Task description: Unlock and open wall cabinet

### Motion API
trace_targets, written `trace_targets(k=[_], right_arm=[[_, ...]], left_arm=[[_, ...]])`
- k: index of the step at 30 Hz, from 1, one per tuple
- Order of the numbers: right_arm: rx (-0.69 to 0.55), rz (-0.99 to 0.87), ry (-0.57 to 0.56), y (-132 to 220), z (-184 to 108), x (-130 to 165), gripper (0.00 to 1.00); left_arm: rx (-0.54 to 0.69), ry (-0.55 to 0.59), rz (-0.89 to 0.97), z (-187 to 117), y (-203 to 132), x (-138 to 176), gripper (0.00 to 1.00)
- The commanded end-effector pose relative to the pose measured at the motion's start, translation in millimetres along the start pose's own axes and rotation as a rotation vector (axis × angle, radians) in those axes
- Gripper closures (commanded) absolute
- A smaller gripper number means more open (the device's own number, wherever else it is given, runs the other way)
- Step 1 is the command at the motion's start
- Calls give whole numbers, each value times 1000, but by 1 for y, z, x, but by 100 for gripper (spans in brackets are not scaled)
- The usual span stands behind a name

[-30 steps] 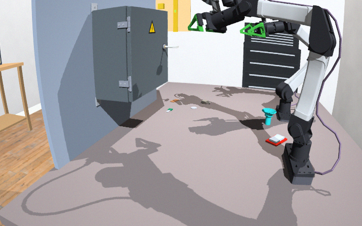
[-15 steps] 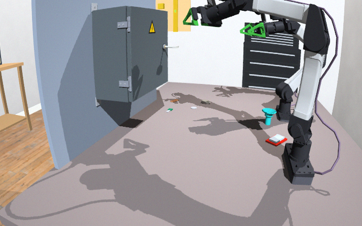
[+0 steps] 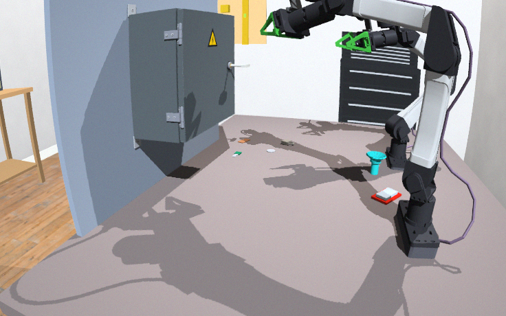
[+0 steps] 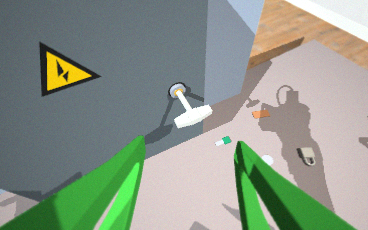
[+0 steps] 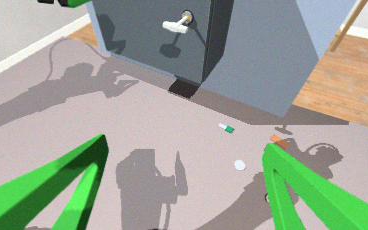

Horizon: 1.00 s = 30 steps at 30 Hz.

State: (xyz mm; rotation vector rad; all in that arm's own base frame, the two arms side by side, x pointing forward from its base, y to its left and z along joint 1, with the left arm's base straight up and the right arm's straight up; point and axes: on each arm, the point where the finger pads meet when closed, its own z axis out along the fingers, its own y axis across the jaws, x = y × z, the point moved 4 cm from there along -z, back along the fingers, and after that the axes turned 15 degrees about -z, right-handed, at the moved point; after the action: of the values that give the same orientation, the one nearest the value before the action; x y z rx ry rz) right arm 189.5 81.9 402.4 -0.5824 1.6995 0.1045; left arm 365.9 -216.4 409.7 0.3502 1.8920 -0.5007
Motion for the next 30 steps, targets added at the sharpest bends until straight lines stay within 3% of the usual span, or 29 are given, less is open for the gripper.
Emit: trace_targets(k=[1,4,8,19,21,30], right_arm=[[-3,-7,-36,-1,0,-9,0],[-3,-7,-36,-1,0,-9,0],[-3,-7,-36,-1,0,-9,0],[-3,-7,-36,-1,0,-9,0],[-3,-7,-36,-1,0,-9,0],[-3,-7,-36,-1,0,-9,0]], left_arm=[[-106,-36,175,9,5,-4,42],[-137,-31,234,14,5,1,42],[-256,-43,488,30,-1,11,42],[-478,-61,970,64,-13,39,42],[-478,-61,970,64,-13,39,42],[-612,-53,1288,89,-18,68,42]])
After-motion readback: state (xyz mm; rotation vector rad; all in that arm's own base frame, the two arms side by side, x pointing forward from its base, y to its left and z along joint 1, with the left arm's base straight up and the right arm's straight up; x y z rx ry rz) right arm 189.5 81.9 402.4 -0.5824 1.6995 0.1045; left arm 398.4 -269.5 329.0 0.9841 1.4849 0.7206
